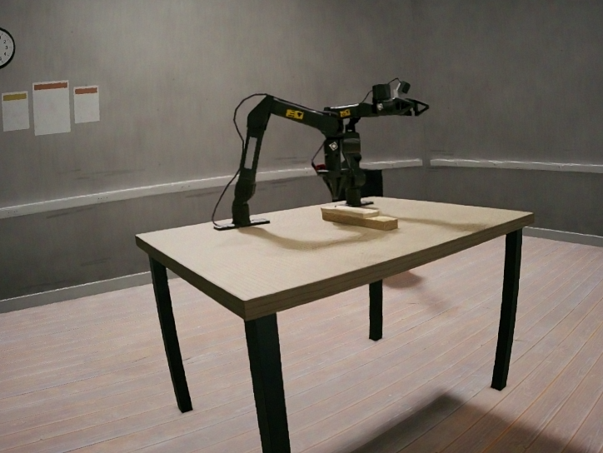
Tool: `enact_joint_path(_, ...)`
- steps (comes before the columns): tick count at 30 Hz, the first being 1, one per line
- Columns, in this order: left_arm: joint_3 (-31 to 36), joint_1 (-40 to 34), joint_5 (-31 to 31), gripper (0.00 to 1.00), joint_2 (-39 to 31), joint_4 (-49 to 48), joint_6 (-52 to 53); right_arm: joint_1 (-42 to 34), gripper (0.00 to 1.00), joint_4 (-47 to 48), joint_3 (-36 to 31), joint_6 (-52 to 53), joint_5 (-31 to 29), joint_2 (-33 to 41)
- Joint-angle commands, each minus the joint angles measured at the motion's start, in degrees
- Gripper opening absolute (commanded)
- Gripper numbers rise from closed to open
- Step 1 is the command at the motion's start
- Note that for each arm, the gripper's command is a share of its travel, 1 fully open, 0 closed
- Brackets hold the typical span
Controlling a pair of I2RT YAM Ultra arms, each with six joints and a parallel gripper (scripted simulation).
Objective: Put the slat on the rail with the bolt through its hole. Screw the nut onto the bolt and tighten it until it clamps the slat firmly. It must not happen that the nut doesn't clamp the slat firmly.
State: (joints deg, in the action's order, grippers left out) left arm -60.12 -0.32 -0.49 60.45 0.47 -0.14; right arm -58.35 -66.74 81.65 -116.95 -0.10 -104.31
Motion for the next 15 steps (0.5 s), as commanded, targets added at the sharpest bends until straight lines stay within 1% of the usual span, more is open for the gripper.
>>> enact_joint_path(1, -0.2, 0.3, 0.5, 1.00, -0.6, -0.7, 0.1, -0.3, 0.12, -1.9, 2.1, -1.4, 0.4, -0.7)
enact_joint_path(15, -0.2, 0.3, 0.5, 1.00, -0.6, -0.7, 0.1, -0.1, 0.12, -1.9, 2.1, -1.4, 0.2, -0.4)
